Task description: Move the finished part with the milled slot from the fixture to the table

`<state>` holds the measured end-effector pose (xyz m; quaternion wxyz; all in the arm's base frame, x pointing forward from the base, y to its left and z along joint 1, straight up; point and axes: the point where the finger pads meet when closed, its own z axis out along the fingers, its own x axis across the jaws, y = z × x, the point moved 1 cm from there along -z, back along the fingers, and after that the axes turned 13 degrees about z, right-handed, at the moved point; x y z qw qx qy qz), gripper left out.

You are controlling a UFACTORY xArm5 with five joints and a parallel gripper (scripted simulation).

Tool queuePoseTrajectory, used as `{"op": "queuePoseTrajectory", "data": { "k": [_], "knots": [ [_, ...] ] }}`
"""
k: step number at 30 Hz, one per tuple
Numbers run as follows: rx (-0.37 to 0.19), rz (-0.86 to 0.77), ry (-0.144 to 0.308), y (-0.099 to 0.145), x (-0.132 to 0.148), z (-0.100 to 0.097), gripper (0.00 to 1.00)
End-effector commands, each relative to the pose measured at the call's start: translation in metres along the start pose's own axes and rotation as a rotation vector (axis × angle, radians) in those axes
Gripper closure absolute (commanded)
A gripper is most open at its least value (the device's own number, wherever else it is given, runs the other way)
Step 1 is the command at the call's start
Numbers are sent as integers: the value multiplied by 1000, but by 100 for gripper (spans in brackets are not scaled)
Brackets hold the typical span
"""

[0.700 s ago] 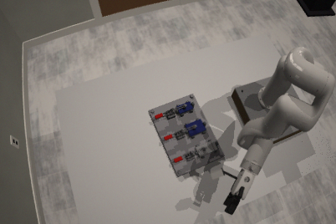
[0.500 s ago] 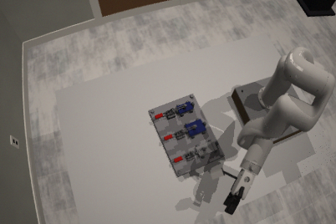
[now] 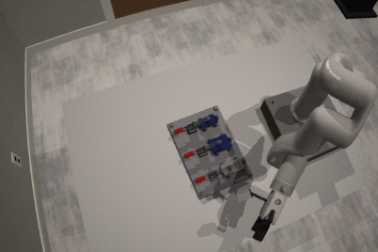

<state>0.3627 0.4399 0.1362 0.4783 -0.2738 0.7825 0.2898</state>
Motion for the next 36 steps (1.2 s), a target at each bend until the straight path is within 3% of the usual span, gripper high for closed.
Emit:
{"op": "queuePoseTrajectory", "data": {
  "k": [1, 5, 11, 13, 15, 30, 32, 36],
  "knots": [
    [1, -15, 4, 0, -2, 2, 0],
    [6, -83, 37, 1, -3, 10, 0],
    [10, -280, 137, 1, -8, 31, 0],
    [10, -280, 137, 1, -8, 31, 0],
    [5, -374, 185, 2, -11, 39, 0],
    [5, -374, 185, 2, -11, 39, 0],
    [-9, -496, 248, 2, -15, 48, 0],
    [-28, -605, 305, 3, -19, 54, 0]
  ]
}}
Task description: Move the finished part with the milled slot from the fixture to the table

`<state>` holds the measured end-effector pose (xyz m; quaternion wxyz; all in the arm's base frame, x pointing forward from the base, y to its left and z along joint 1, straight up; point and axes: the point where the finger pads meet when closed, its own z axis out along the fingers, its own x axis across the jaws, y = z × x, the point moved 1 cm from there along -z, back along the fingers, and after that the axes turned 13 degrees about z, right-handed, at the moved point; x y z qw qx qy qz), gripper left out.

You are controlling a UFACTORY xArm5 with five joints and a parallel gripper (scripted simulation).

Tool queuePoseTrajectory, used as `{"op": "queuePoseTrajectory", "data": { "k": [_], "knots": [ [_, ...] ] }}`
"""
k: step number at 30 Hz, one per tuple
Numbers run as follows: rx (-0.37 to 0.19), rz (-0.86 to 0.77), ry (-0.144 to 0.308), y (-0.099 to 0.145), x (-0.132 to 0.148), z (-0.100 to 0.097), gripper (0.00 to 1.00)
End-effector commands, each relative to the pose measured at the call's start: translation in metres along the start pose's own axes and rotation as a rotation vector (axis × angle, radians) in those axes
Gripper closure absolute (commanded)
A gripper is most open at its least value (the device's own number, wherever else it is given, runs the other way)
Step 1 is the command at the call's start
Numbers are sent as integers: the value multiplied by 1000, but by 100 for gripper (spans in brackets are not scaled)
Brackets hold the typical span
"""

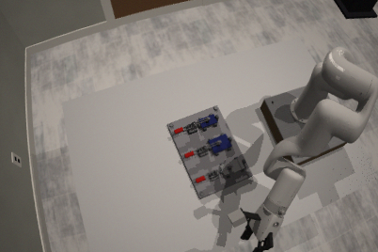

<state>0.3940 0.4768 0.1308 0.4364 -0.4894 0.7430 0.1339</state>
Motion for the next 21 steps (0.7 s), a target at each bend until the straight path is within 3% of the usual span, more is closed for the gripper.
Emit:
{"op": "queuePoseTrajectory", "data": {
  "k": [1, 14, 16, 21],
  "knots": [
    [-26, -143, 71, -3, -9, 6, 0],
    [-26, -143, 71, -3, -9, 6, 0],
    [-63, -292, 137, -5, -16, 9, 0],
    [-99, -409, 186, -7, -22, 9, 0]
  ]
}}
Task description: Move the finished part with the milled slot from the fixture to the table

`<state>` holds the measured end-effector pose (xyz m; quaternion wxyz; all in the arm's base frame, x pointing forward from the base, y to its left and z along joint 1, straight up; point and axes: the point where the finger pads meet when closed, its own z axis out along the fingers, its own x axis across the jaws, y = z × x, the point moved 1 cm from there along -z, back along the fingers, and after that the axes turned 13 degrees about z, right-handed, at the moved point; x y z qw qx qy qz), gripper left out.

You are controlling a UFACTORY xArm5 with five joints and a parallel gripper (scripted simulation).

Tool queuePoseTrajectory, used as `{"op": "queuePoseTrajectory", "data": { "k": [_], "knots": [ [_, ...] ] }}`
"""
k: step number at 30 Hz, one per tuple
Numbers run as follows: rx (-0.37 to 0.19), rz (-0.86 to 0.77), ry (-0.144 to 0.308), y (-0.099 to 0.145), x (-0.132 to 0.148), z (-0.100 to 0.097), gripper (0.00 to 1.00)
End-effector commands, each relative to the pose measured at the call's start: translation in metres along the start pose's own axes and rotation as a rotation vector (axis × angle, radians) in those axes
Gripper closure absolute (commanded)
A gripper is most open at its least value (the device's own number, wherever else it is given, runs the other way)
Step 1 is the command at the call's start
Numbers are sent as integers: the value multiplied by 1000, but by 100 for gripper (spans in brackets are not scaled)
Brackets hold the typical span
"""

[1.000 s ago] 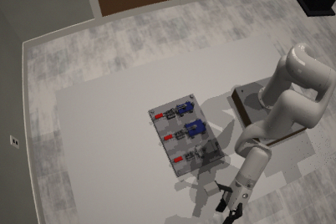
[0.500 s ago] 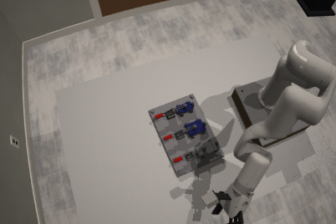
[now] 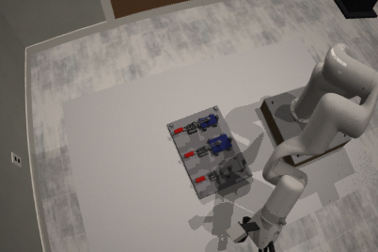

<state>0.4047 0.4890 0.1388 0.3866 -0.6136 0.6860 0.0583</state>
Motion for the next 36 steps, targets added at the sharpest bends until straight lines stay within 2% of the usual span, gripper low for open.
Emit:
{"op": "queuePoseTrajectory", "data": {
  "k": [1, 5, 7, 8, 10, 26, 28, 30, 35, 36],
  "knots": [
    [-48, -145, 63, -5, -7, -1, 0],
    [-90, -263, 105, -8, -12, -5, 0],
    [-90, -263, 105, -8, -12, -5, 0],
    [-123, -344, 132, -10, -15, -8, 0],
    [-142, -388, 146, -11, -16, -11, 0],
    [-147, -400, 149, -12, -17, -12, 0],
    [-216, -549, 188, -15, -22, -23, 0],
    [-230, -577, 195, -16, -23, -25, 0],
    [-306, -719, 223, -19, -27, -40, 0],
    [-306, -719, 223, -19, -27, -40, 0]
  ]
}}
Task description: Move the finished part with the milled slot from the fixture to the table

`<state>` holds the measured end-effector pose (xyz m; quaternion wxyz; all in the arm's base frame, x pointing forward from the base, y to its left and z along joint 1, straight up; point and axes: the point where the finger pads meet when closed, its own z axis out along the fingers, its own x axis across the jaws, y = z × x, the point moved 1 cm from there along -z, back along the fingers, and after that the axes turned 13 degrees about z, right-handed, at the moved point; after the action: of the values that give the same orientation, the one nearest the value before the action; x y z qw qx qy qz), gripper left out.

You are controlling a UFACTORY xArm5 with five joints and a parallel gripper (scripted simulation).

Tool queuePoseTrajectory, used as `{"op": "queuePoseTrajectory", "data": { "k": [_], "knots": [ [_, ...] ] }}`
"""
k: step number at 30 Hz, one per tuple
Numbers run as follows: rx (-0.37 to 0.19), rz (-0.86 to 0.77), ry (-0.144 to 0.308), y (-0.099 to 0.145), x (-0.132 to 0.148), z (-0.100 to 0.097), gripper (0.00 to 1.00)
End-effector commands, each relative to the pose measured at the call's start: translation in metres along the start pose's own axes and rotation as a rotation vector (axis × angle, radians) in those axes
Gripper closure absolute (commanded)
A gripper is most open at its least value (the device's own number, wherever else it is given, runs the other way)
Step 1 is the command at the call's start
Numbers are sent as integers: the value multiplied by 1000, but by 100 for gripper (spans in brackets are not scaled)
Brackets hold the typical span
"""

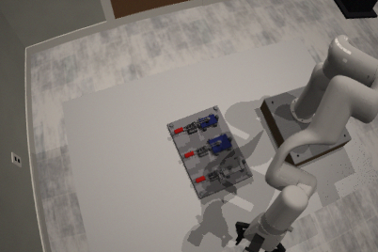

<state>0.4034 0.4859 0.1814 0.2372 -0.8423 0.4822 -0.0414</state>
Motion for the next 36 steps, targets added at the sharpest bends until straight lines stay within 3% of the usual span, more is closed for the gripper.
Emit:
{"op": "queuePoseTrajectory", "data": {
  "k": [1, 12, 14, 18, 31, 33, 36],
  "knots": [
    [-51, -84, 16, -2, 0, -9, 0],
    [-51, -84, 16, -2, 0, -9, 0],
    [-126, -235, 30, 0, 0, -27, 0],
    [-165, -311, 32, 1, 1, -38, 0],
    [-165, -311, 32, 1, 1, -38, 0],
    [-236, -447, 29, 4, 2, -59, 0],
    [-269, -509, 25, 7, 3, -69, 0]
  ]
}}
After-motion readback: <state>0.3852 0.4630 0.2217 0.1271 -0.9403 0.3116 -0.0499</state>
